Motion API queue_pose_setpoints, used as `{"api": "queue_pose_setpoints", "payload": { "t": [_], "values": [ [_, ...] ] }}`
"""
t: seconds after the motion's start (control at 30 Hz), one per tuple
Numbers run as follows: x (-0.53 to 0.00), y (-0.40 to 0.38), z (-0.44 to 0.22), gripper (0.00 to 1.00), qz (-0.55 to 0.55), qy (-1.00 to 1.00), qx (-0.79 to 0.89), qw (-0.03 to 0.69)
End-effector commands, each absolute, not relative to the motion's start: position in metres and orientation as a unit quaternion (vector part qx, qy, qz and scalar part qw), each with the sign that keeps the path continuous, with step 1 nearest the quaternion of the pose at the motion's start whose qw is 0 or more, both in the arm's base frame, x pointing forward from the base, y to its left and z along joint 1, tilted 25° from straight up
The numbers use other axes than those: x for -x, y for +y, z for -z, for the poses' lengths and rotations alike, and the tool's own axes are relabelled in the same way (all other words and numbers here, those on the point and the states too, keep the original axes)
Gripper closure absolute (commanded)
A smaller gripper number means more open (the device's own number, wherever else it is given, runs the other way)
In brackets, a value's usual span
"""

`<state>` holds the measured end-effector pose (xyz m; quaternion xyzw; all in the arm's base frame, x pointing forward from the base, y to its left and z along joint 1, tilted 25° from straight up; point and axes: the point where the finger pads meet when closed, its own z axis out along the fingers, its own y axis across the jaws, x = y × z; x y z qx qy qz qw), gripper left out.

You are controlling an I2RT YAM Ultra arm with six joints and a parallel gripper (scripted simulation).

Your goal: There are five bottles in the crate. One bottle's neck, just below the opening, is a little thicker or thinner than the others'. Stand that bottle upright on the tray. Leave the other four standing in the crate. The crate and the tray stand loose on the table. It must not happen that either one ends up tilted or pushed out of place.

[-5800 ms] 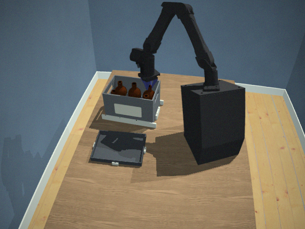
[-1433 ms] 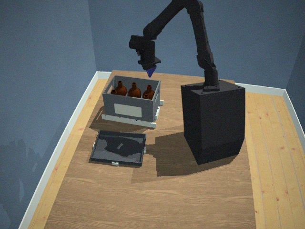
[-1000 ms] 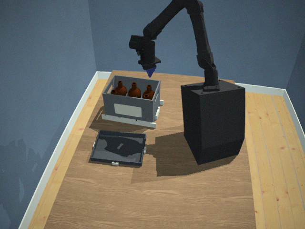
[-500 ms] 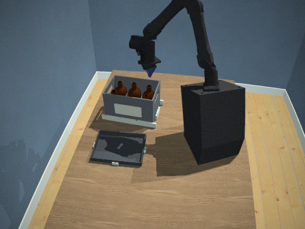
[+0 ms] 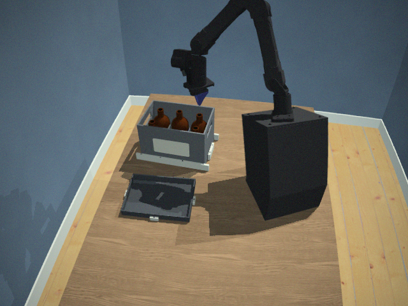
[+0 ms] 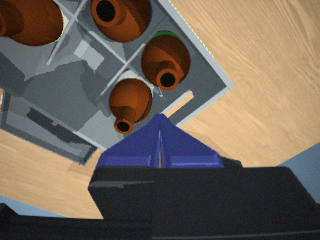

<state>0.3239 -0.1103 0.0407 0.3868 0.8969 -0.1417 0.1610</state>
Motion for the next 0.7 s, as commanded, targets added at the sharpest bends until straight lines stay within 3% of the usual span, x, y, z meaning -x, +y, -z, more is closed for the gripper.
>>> {"api": "queue_pose_setpoints", "payload": {
  "t": [0.0,0.3,0.33,0.67],
  "values": [
    [-0.323,-0.073,-0.022,1.00,0.142,0.899,-0.384,0.156],
    [-0.325,-0.040,-0.012,1.00,0.141,0.897,-0.385,0.165],
    [-0.337,-0.038,-0.030,0.39,0.127,0.892,-0.389,0.191],
    [-0.335,-0.041,-0.028,0.39,0.130,0.892,-0.391,0.185]
  ]
}}
